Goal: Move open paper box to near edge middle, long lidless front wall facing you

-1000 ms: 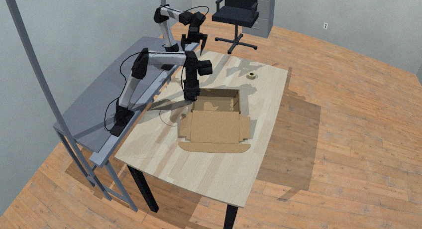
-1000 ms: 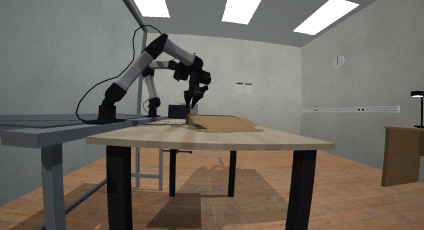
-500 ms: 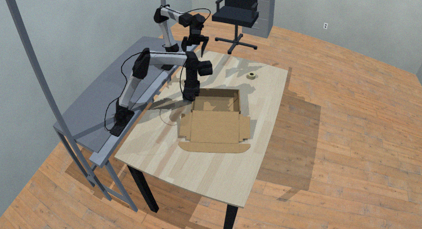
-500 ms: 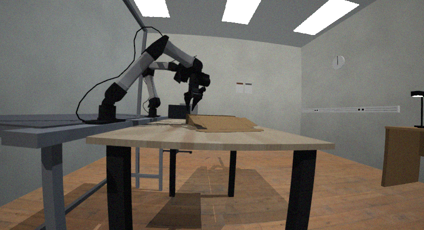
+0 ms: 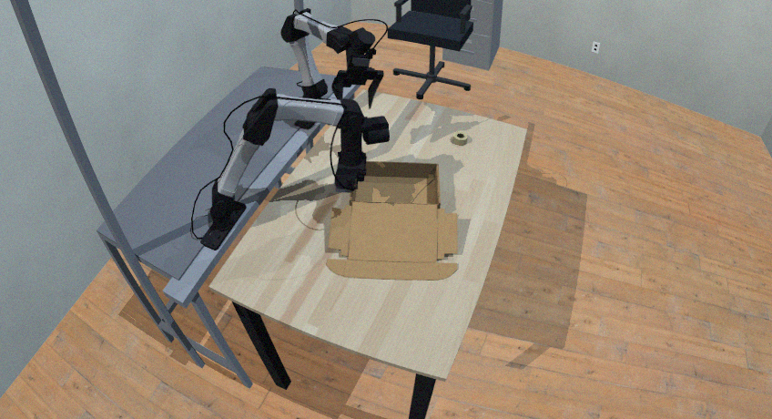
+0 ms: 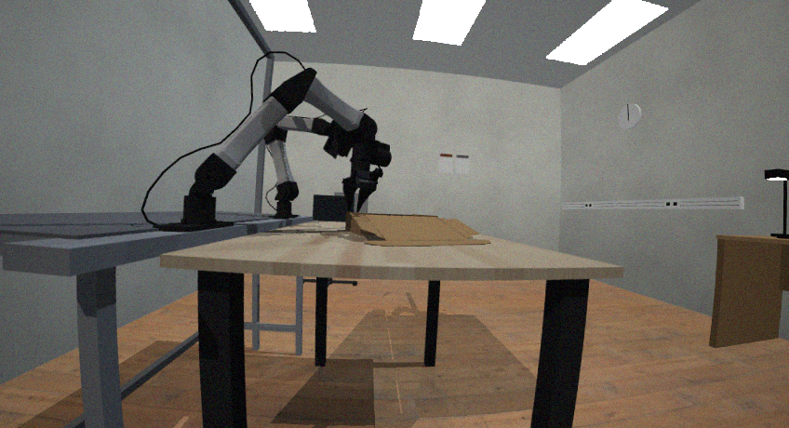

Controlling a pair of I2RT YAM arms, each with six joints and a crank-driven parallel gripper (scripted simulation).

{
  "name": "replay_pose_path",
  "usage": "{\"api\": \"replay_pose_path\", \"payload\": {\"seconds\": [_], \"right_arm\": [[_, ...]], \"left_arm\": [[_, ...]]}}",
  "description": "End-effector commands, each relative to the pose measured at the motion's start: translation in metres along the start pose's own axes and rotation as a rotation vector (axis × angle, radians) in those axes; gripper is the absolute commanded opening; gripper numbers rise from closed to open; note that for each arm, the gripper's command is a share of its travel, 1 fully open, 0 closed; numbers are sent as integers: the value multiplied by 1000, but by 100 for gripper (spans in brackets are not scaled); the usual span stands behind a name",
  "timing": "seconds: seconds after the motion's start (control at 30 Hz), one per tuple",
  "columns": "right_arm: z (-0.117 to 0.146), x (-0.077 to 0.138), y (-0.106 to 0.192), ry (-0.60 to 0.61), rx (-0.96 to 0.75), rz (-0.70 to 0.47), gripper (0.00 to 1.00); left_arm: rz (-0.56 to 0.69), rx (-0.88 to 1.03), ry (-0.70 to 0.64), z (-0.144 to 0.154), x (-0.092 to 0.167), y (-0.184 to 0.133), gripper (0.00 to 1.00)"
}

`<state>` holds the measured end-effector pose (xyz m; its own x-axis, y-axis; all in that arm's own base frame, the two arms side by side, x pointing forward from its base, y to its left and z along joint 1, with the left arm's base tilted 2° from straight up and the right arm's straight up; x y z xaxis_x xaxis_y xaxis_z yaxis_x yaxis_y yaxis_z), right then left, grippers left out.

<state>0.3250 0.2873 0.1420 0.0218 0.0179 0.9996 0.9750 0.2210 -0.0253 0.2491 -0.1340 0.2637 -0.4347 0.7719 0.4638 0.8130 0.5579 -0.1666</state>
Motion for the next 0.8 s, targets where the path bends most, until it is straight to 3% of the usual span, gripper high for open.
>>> {"api": "replay_pose_path", "payload": {"seconds": [0.0, 0.6, 0.77], "right_arm": [[-4, -13, 6, -13, -13, -3, 30], [-5, -35, 6, -10, -14, -10, 30], [-5, -43, 6, -11, -14, -7, 24]], "left_arm": [[-29, 10, -23, -1, 2, -2, 100], [-81, 103, -14, 12, -6, 0, 100], [-93, 118, -21, 11, -6, 1, 100]]}}
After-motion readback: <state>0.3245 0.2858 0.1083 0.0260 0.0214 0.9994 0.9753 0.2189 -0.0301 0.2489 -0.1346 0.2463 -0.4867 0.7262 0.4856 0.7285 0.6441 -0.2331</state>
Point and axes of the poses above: on each arm, the point where the finger pads meet when closed, its own x axis back along the fingers, its own y axis across the jaws, z = x × y, the point moved 9 cm from there along x, back along the fingers, and after that the axes turned 5 degrees about -x, right-handed, at the moved point
